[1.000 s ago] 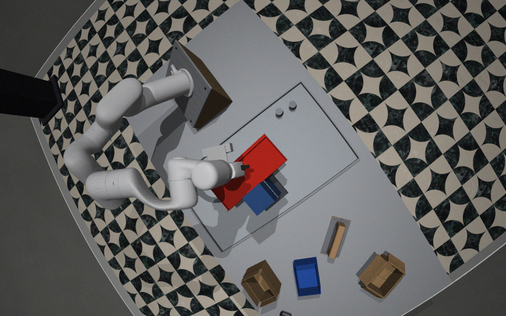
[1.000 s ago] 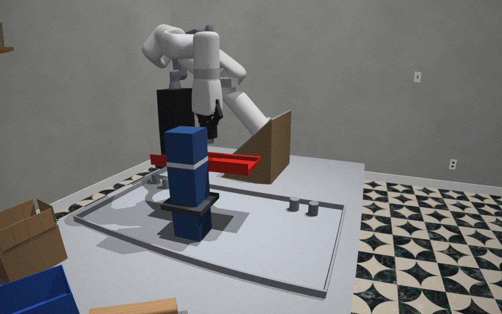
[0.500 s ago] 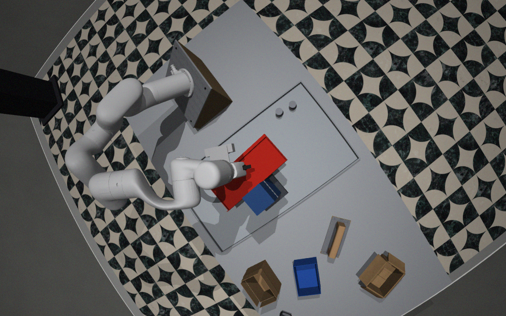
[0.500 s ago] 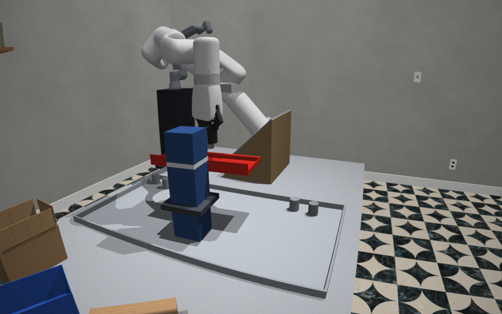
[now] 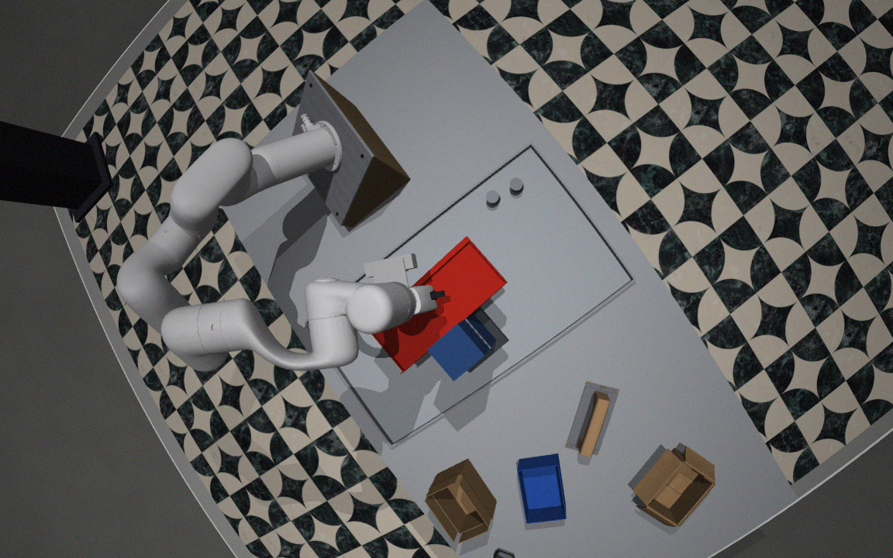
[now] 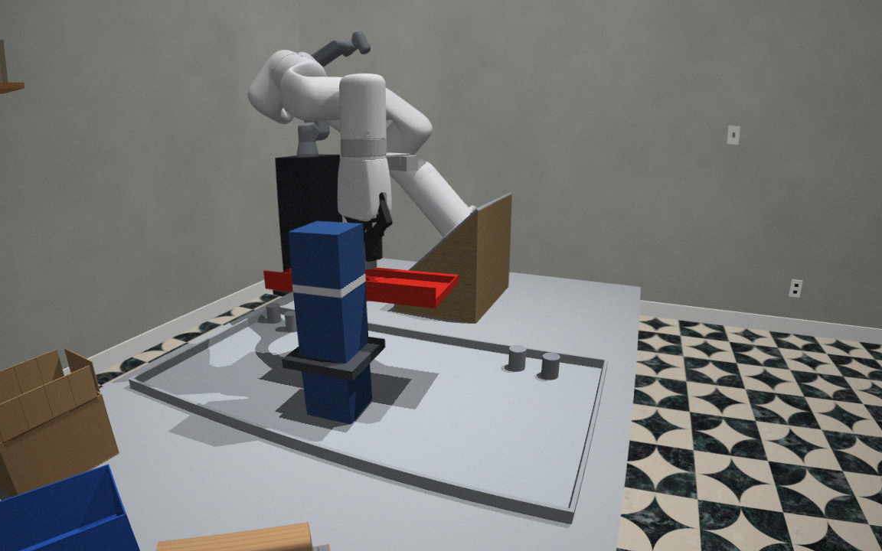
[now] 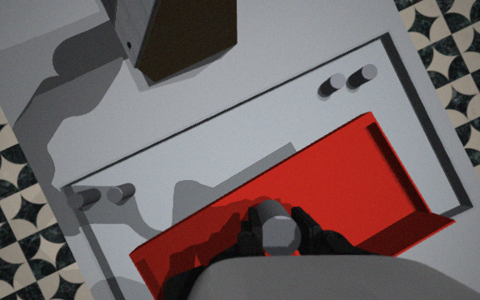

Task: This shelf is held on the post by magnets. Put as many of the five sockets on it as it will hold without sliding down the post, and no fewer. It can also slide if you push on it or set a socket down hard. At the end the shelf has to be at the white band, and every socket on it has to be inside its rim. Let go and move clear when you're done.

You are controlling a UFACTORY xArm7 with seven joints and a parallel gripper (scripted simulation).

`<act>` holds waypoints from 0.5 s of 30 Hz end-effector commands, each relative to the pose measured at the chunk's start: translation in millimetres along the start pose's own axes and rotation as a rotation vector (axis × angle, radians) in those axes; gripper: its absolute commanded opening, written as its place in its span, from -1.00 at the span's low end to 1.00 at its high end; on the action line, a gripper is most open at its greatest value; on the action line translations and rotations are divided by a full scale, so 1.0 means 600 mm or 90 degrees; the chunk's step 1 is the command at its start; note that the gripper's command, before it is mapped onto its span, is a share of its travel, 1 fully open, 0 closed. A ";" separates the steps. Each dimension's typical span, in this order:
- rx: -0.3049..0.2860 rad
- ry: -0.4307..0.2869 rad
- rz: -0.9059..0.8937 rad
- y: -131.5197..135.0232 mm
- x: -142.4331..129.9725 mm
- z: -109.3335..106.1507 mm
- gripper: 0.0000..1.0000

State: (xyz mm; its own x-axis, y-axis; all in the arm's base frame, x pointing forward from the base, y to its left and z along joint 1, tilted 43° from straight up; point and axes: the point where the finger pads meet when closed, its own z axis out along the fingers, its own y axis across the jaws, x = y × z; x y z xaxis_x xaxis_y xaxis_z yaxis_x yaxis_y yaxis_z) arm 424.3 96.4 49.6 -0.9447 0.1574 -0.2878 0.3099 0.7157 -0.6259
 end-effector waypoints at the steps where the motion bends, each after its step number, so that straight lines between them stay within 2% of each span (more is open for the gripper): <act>1: -0.002 -0.002 0.000 0.002 -0.001 -0.001 -1.00; 15: -0.002 -0.002 0.000 0.002 -0.001 0.005 -1.00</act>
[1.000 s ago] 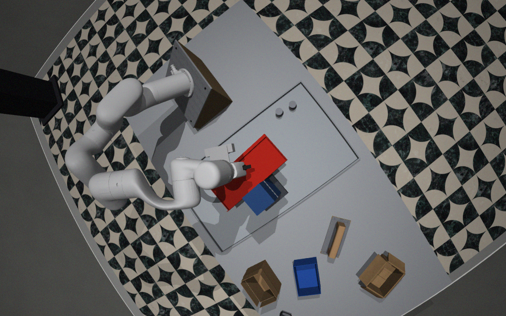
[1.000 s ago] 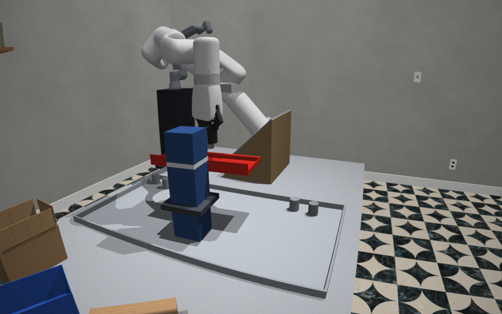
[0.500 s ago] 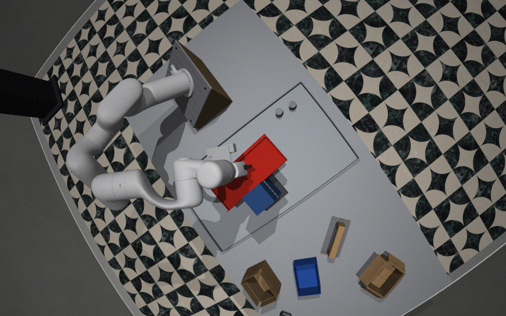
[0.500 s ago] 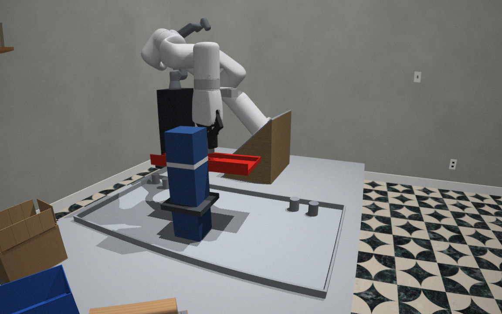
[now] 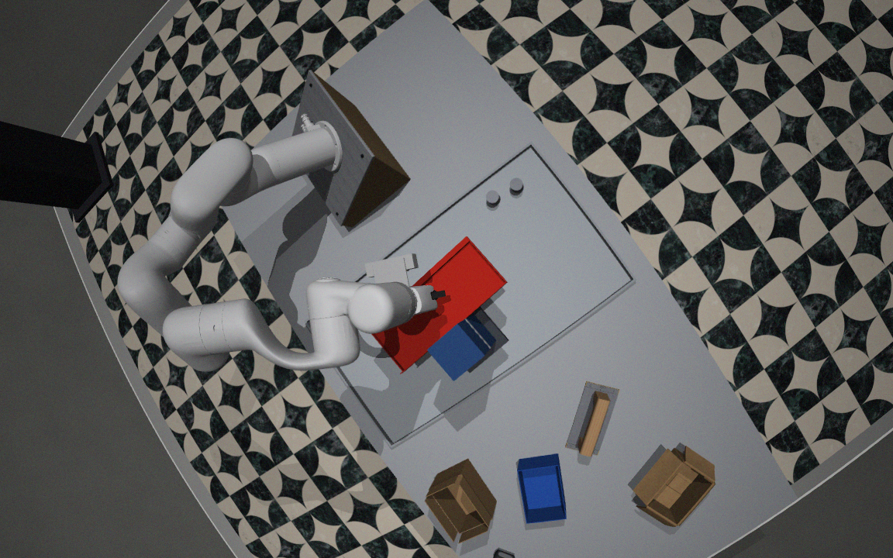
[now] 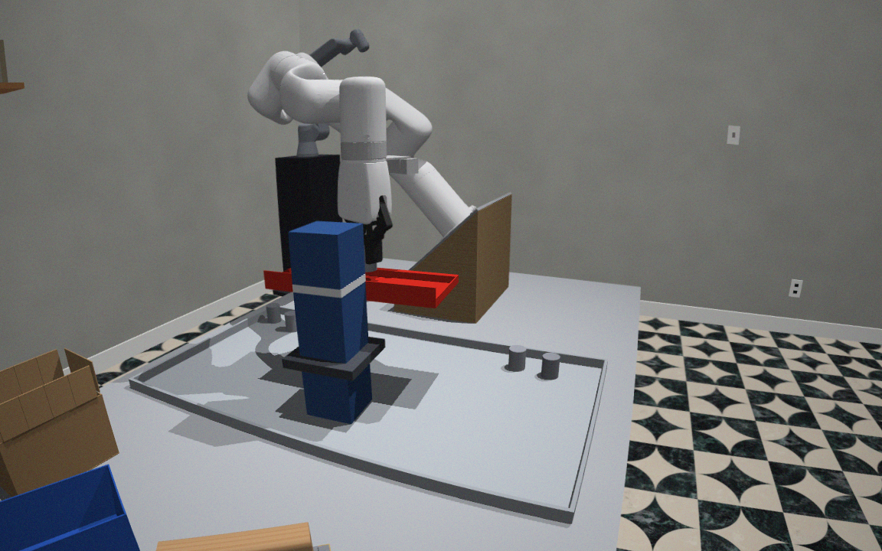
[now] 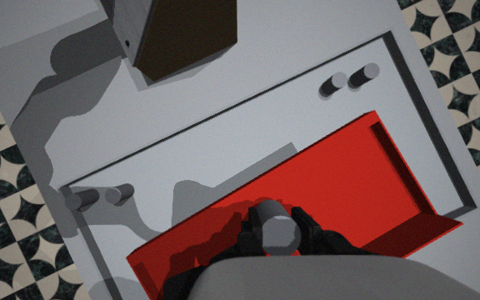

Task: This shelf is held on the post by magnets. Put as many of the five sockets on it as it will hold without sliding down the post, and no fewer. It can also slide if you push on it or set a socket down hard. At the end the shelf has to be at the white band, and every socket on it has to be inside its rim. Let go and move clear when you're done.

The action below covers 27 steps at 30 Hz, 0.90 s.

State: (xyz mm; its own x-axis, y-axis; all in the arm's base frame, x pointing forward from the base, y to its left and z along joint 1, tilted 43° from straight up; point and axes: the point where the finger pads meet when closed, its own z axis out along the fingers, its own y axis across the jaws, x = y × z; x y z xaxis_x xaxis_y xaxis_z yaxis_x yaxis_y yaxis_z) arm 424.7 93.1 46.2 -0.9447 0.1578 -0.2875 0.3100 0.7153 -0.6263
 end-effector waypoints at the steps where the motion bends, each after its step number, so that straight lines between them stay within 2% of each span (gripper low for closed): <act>1: -0.003 -0.002 0.000 0.002 -0.001 -0.003 -1.00; 27: -0.003 -0.002 0.000 0.002 -0.001 0.005 -1.00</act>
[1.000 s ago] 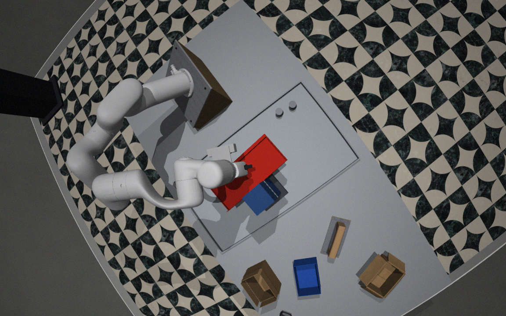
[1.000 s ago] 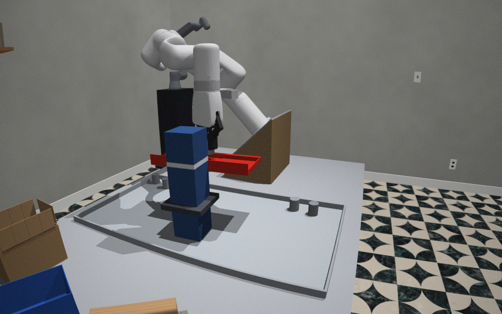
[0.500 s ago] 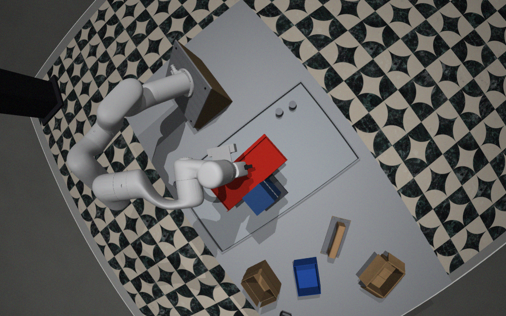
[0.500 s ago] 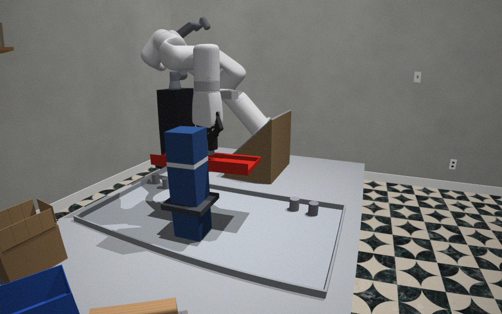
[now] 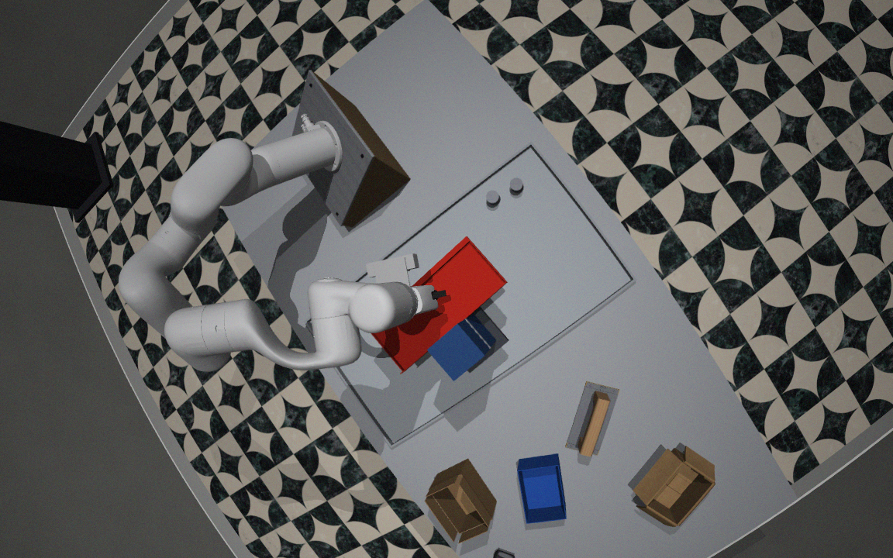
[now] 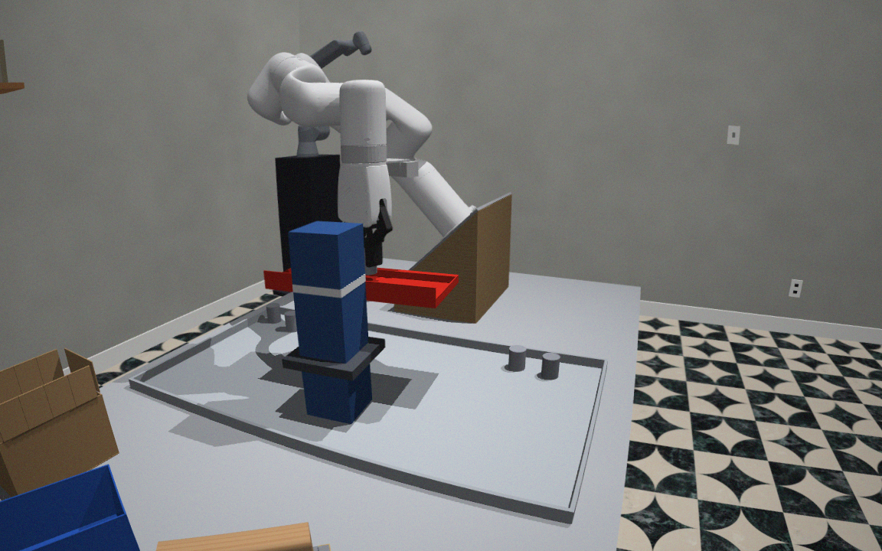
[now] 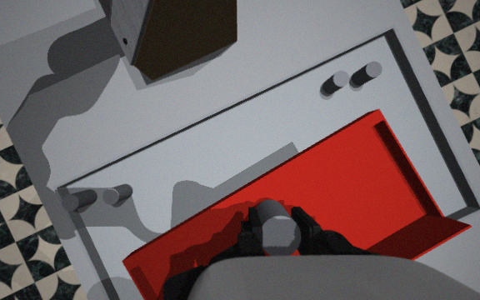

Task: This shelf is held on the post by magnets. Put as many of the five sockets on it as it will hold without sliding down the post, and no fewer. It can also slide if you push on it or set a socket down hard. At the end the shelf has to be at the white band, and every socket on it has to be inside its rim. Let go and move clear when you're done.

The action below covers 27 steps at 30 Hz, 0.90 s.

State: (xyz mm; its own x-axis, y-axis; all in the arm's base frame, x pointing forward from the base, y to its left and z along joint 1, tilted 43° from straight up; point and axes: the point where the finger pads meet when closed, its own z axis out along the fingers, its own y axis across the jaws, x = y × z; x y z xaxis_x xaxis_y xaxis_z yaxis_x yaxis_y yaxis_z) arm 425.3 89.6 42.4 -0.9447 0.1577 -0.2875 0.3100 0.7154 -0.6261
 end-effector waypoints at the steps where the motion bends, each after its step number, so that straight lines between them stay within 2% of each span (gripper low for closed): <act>1: -0.003 -0.002 0.000 0.002 -0.001 -0.004 -1.00; 27: -0.003 -0.002 0.000 0.002 -0.001 0.005 -1.00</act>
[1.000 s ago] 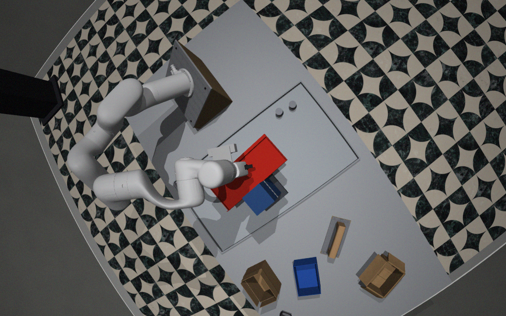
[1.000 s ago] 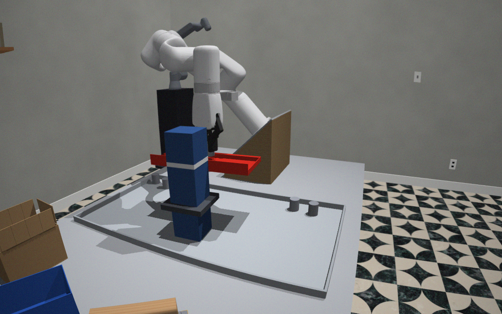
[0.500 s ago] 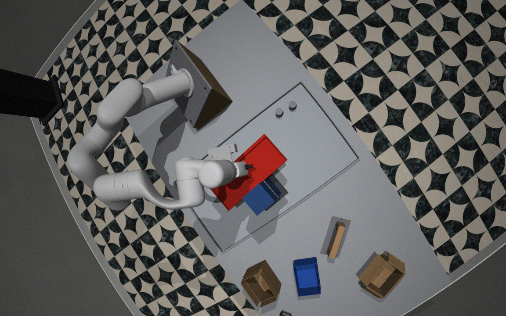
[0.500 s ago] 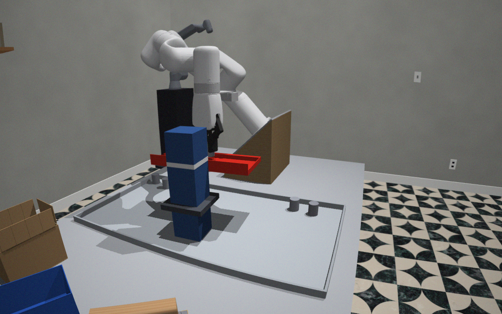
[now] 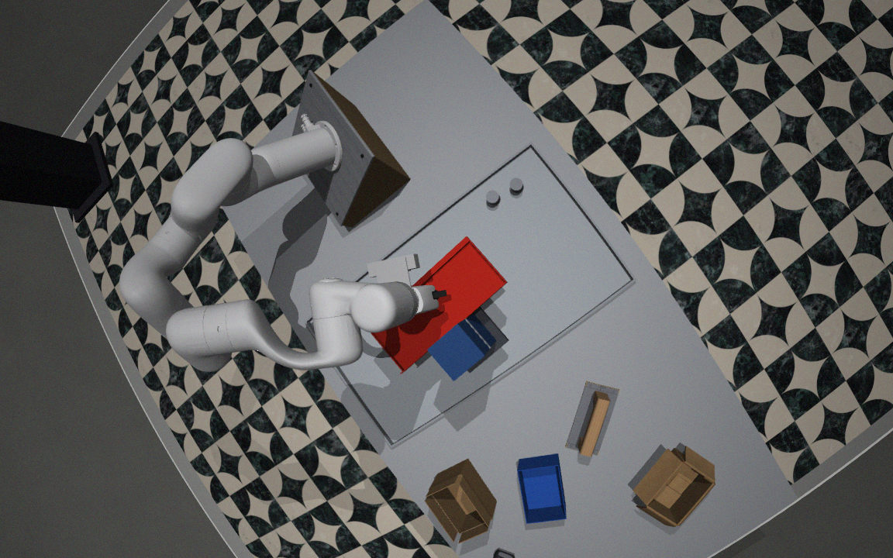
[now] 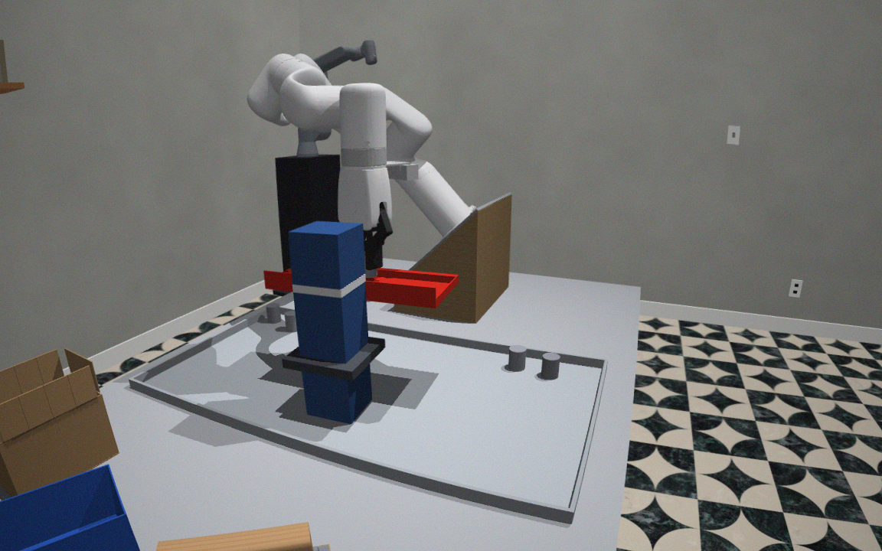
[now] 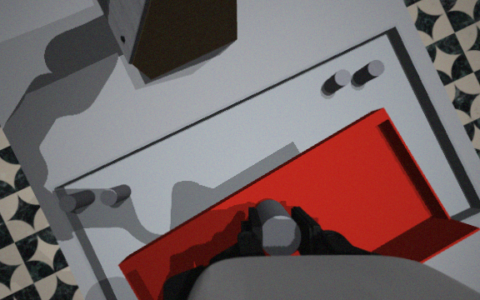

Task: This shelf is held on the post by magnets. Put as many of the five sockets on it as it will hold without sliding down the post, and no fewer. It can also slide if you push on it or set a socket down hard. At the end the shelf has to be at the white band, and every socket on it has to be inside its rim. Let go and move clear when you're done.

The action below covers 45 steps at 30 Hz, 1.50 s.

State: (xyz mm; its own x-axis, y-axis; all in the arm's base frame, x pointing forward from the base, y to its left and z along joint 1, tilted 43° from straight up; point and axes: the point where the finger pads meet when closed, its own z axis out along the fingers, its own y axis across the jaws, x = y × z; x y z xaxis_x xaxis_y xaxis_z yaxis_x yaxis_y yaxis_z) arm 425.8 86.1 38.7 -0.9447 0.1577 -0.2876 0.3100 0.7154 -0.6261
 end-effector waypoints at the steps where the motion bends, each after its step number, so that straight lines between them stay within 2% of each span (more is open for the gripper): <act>1: -0.003 -0.002 0.000 0.002 -0.001 -0.004 -1.00; 45: -0.003 -0.002 0.000 0.002 -0.001 0.008 -1.00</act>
State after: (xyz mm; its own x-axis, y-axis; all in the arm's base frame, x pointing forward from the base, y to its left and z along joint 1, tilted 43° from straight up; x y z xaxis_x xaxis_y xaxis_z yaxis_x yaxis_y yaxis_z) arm 426.6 81.6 33.8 -0.9447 0.1576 -0.2876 0.3100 0.7155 -0.6261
